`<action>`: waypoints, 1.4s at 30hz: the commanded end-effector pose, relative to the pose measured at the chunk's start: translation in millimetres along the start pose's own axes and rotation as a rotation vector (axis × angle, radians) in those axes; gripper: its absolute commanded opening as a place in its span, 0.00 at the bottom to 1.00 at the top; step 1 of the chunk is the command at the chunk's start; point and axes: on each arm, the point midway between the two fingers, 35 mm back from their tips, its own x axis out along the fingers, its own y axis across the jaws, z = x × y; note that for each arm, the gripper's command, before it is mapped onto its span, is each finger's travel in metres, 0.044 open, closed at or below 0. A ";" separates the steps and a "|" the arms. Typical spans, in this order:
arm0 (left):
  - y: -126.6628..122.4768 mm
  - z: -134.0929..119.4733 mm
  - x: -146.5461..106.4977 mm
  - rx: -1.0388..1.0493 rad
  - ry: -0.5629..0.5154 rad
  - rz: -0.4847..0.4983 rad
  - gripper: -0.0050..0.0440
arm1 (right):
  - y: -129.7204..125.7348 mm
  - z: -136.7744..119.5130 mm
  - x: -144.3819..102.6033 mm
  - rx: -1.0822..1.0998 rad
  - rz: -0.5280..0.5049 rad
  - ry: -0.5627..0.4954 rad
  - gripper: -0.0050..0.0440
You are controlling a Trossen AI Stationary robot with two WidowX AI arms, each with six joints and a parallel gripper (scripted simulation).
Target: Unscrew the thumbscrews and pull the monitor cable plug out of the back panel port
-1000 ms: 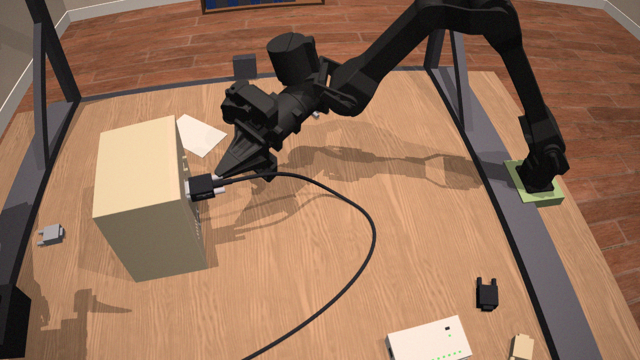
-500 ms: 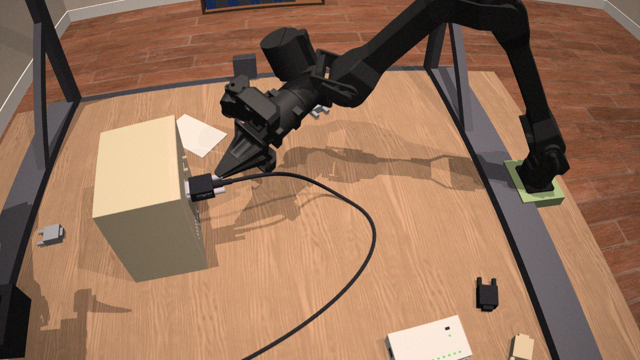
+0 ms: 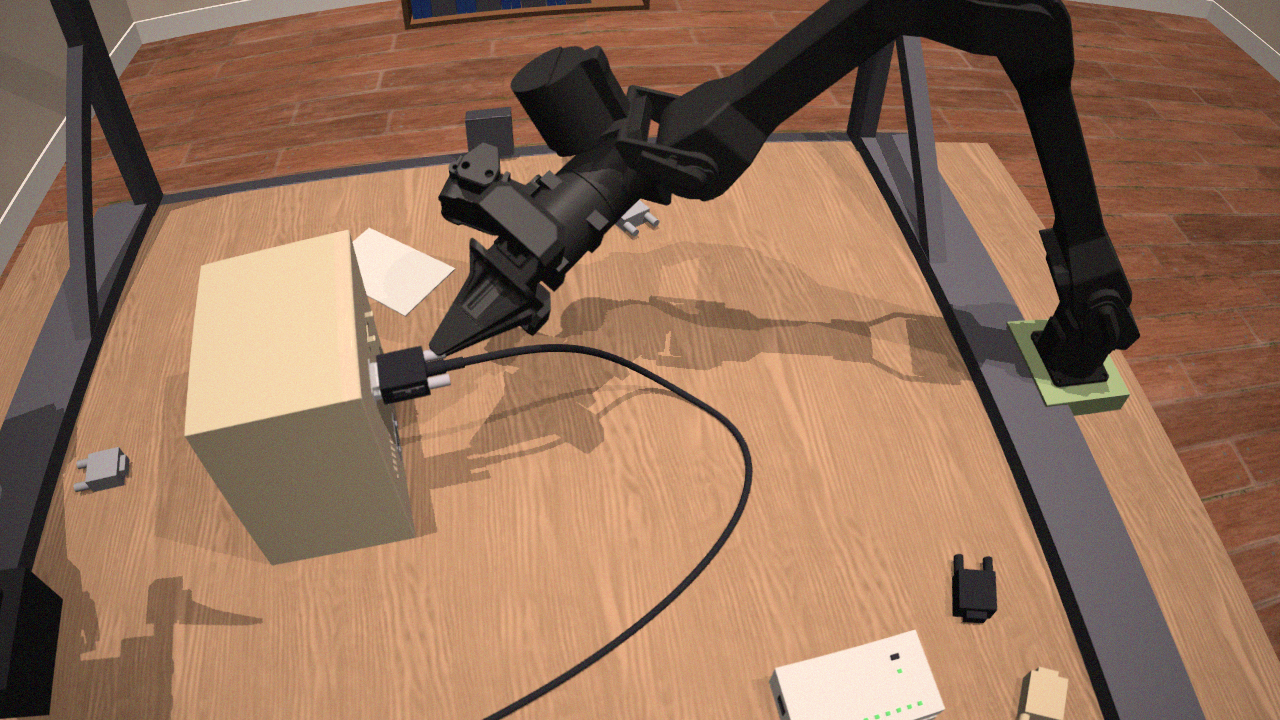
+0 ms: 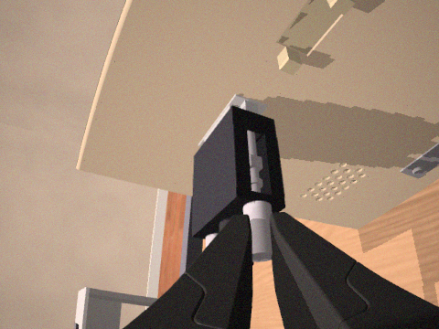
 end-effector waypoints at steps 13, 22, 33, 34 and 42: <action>14.7 5.6 -2.7 -0.164 -0.013 -0.093 0.10 | 1.2 2.7 -0.3 -0.005 0.002 -0.001 1.00; 16.3 5.4 -2.5 -0.225 -0.014 -0.137 0.10 | 1.2 2.7 -0.3 -0.005 0.002 -0.001 1.00; 16.3 5.4 -2.5 -0.225 -0.014 -0.137 0.44 | 1.2 2.7 -0.3 -0.005 0.002 -0.001 1.00; 16.3 5.4 -2.5 -0.225 -0.014 -0.137 0.49 | 1.2 2.7 -0.3 -0.005 0.002 -0.001 1.00; 16.3 5.4 -2.5 -0.225 -0.014 -0.137 0.89 | 1.2 2.7 -0.3 -0.005 0.002 -0.001 1.00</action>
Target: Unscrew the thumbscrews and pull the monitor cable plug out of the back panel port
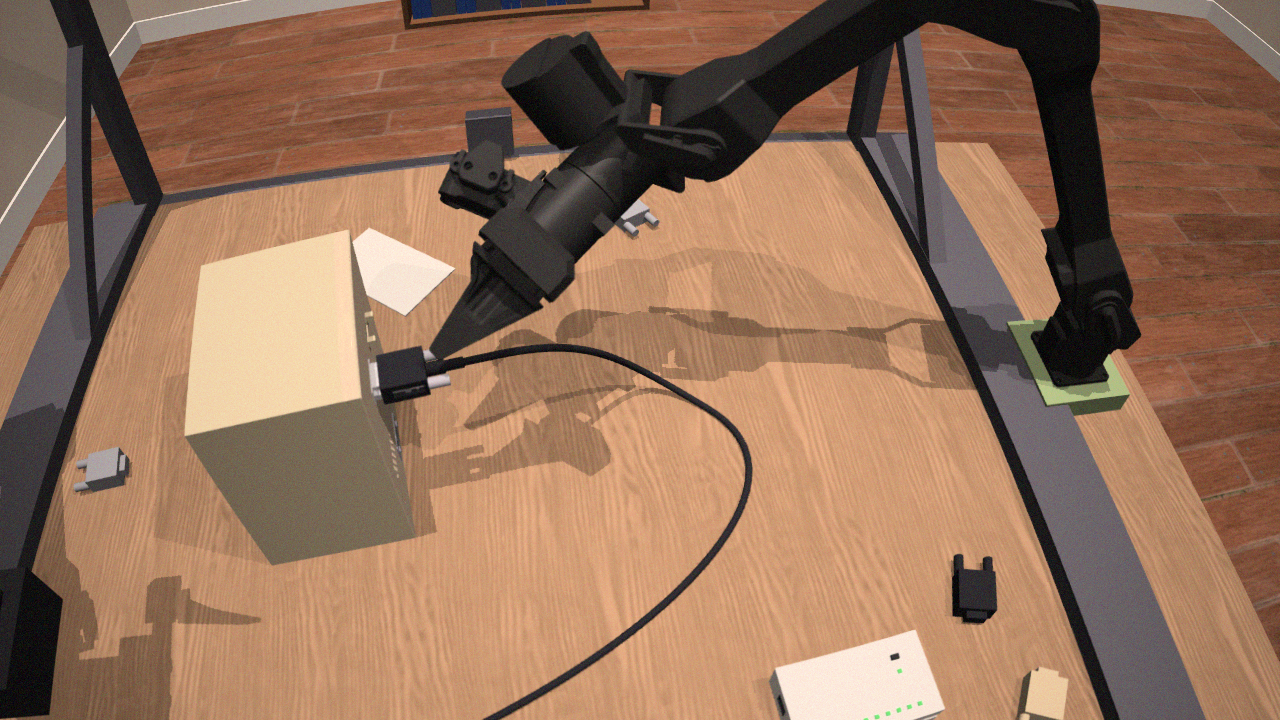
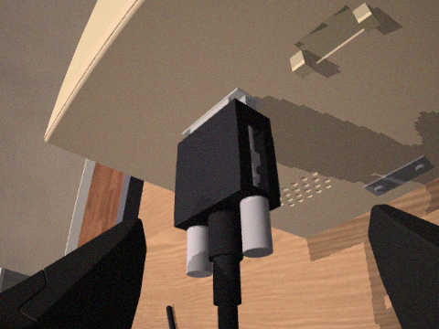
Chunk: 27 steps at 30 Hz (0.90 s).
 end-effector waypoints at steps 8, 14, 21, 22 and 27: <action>9.5 9.2 -4.3 -0.024 -0.020 0.009 1.00 | 1.2 2.7 -0.3 -0.005 0.002 -0.001 1.00; 8.4 10.6 -2.7 0.021 -0.032 0.038 1.00 | 1.2 2.7 -0.3 -0.005 0.002 -0.001 1.00; -0.7 9.1 1.9 0.306 -0.040 0.221 1.00 | 1.2 2.7 -0.3 -0.005 0.002 -0.001 1.00; -1.0 9.1 1.6 0.338 -0.039 0.243 1.00 | 1.2 2.7 -0.3 -0.005 0.002 -0.001 1.00; -1.1 8.7 -0.6 0.408 -0.031 0.316 1.00 | 1.2 2.7 -0.3 -0.005 0.002 -0.001 1.00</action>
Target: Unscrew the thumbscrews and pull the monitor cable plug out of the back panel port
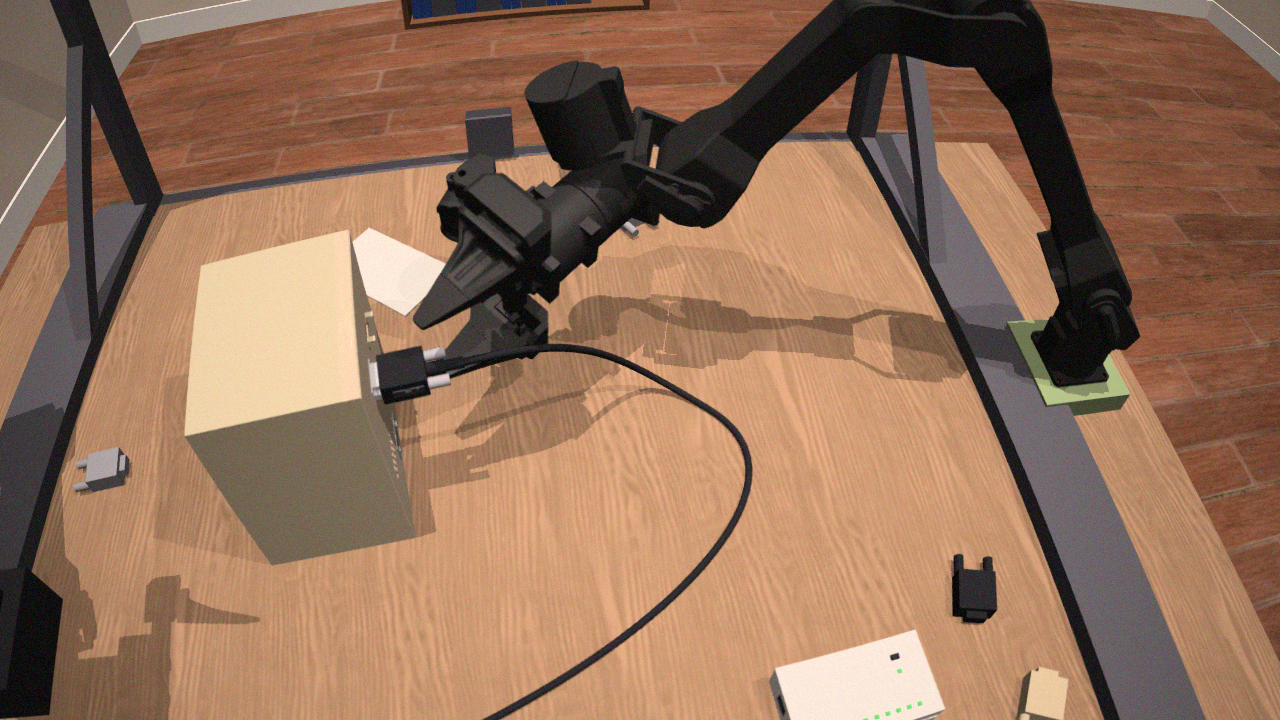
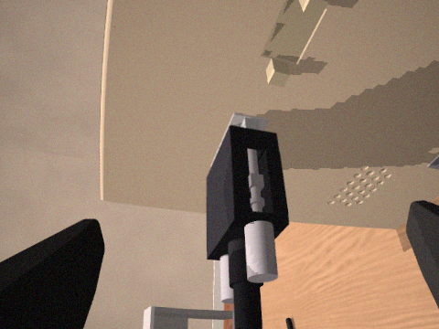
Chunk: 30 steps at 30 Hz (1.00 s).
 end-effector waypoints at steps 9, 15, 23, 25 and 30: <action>7.9 0.9 -5.6 0.102 0.023 0.101 0.80 | 1.2 2.7 -0.3 -0.005 0.002 -0.001 1.00; 7.9 0.9 -5.6 0.102 0.023 0.101 0.61 | 1.2 2.7 -0.3 -0.005 0.002 -0.001 1.00; 7.9 0.9 -5.6 0.102 0.023 0.101 0.22 | 1.2 2.7 -0.3 -0.005 0.002 -0.001 1.00; 7.9 0.9 -5.6 0.102 0.023 0.101 0.12 | 1.2 2.7 -0.3 -0.005 0.002 -0.001 1.00; 7.9 0.9 -5.6 0.102 0.023 0.101 0.10 | 1.2 2.7 -0.3 -0.005 0.002 -0.001 1.00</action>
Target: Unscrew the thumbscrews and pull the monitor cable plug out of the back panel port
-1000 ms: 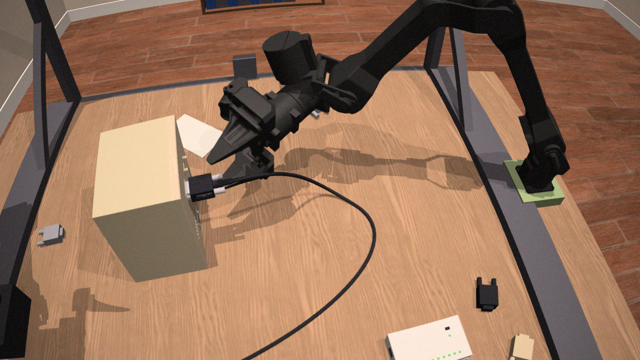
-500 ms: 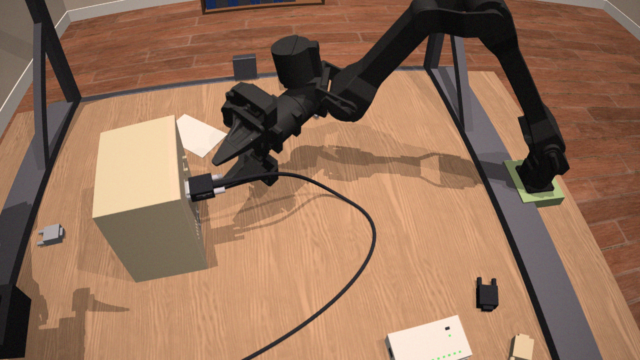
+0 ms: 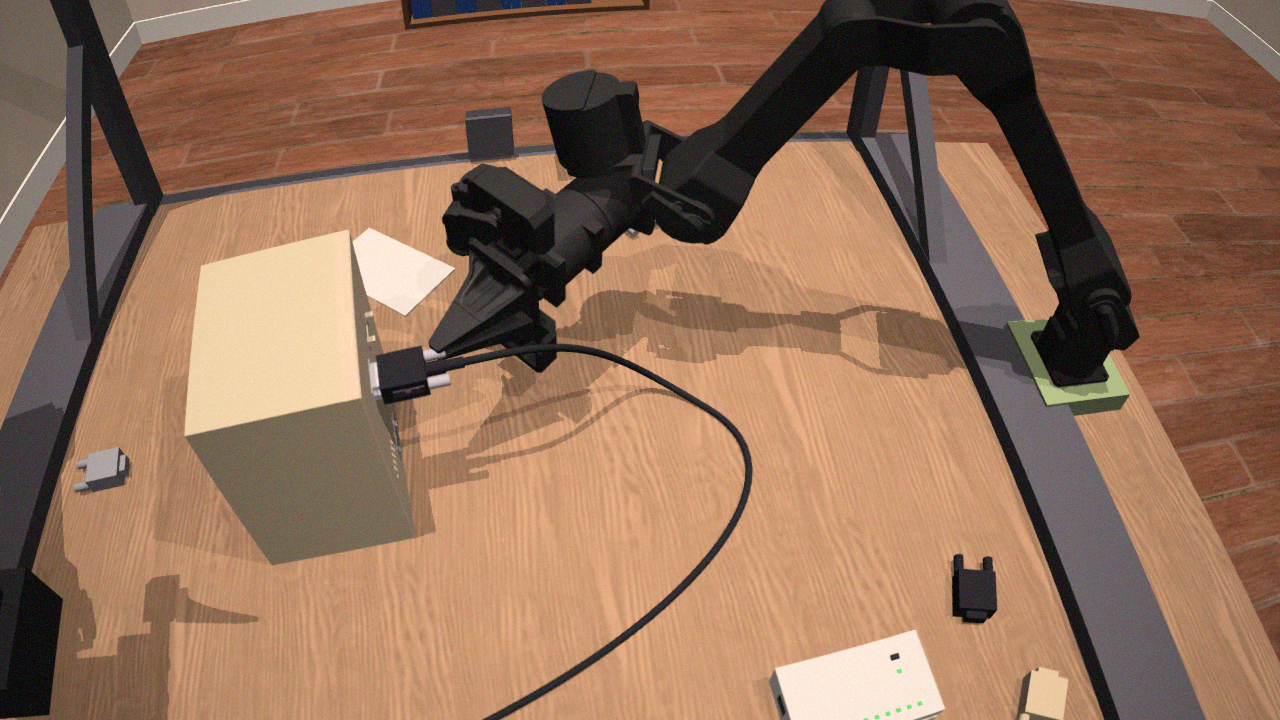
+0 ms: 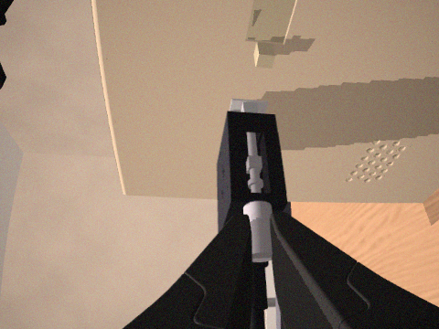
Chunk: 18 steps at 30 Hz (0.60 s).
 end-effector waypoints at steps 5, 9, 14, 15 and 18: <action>11.6 2.5 -0.5 -0.024 -0.002 0.013 0.10 | 1.2 2.7 -0.3 -0.005 0.002 -0.001 1.00; 12.6 2.2 -0.6 -0.063 -0.001 -0.015 0.10 | 1.2 2.7 -0.3 -0.005 0.002 -0.001 1.00; 13.7 2.2 -0.6 -0.106 -0.002 -0.045 0.10 | 1.2 2.7 -0.3 -0.005 0.002 -0.001 1.00; 13.7 2.2 -0.6 -0.106 -0.002 -0.045 0.10 | 1.2 2.7 -0.3 -0.005 0.002 -0.001 1.00; 13.8 2.2 -0.5 -0.109 -0.002 -0.047 0.10 | 1.2 2.7 -0.3 -0.005 0.002 -0.001 1.00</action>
